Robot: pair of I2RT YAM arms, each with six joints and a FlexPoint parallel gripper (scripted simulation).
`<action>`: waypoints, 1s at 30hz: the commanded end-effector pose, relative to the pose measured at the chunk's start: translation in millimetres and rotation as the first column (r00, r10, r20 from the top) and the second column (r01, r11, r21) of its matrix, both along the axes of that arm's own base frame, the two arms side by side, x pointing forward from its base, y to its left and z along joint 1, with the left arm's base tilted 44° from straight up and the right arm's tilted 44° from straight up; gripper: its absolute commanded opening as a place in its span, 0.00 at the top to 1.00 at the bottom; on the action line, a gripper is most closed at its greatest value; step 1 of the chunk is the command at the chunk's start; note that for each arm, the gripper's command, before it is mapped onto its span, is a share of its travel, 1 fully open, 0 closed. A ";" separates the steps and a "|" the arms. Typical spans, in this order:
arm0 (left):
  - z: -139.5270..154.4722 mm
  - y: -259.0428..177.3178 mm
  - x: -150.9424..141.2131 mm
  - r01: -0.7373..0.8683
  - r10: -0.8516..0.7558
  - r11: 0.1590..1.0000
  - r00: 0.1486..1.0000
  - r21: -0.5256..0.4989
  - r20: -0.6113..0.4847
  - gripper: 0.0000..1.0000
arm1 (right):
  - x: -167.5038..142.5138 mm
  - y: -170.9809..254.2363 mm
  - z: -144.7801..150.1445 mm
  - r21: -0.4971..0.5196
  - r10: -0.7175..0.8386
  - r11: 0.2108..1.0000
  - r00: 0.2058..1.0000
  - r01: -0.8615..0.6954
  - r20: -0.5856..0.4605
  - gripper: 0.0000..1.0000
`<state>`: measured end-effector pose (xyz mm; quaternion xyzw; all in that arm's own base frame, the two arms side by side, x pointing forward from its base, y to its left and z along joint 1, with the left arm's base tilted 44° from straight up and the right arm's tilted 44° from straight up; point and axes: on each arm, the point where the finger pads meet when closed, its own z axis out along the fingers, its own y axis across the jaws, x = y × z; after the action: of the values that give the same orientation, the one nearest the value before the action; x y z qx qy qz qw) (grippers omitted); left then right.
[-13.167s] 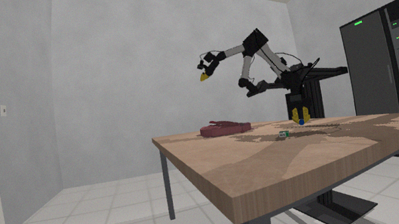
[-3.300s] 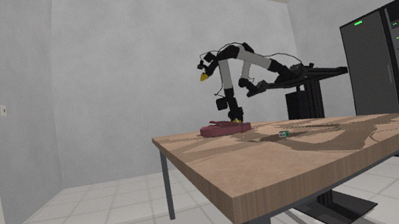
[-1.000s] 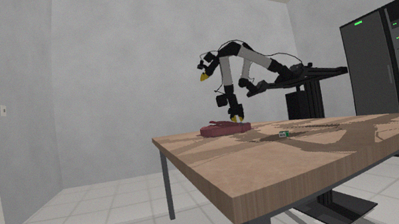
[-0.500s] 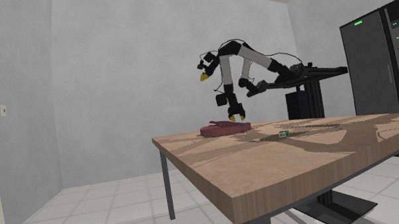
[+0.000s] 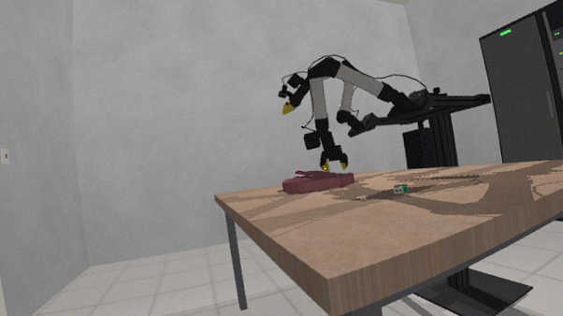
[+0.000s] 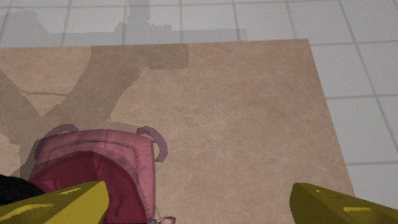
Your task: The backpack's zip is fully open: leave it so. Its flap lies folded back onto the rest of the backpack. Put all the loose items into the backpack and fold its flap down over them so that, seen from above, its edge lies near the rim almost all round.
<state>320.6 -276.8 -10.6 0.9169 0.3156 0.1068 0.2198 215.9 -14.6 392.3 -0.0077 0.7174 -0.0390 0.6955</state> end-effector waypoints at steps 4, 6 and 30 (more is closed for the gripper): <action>25.1 7.6 -0.9 -0.016 0.016 1.000 1.000 -0.012 0.022 0.23 | -2.6 0.9 5.3 -0.003 0.003 1.000 1.000 -0.003 0.017 0.10; 32.5 9.1 -1.8 -0.015 0.015 1.000 1.000 -0.016 0.026 0.23 | -2.6 0.9 5.3 -0.003 0.003 1.000 1.000 -0.003 0.017 0.10; 82.8 31.1 -23.5 -0.053 0.055 0.996 0.998 -0.074 0.026 0.37 | -2.6 0.9 5.3 -0.003 0.003 1.000 1.000 -0.003 0.017 0.10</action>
<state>299.2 -252.9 60.5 0.9110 0.3208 0.1146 0.2324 215.9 -14.6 392.3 -0.0077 0.7174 -0.0390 0.6955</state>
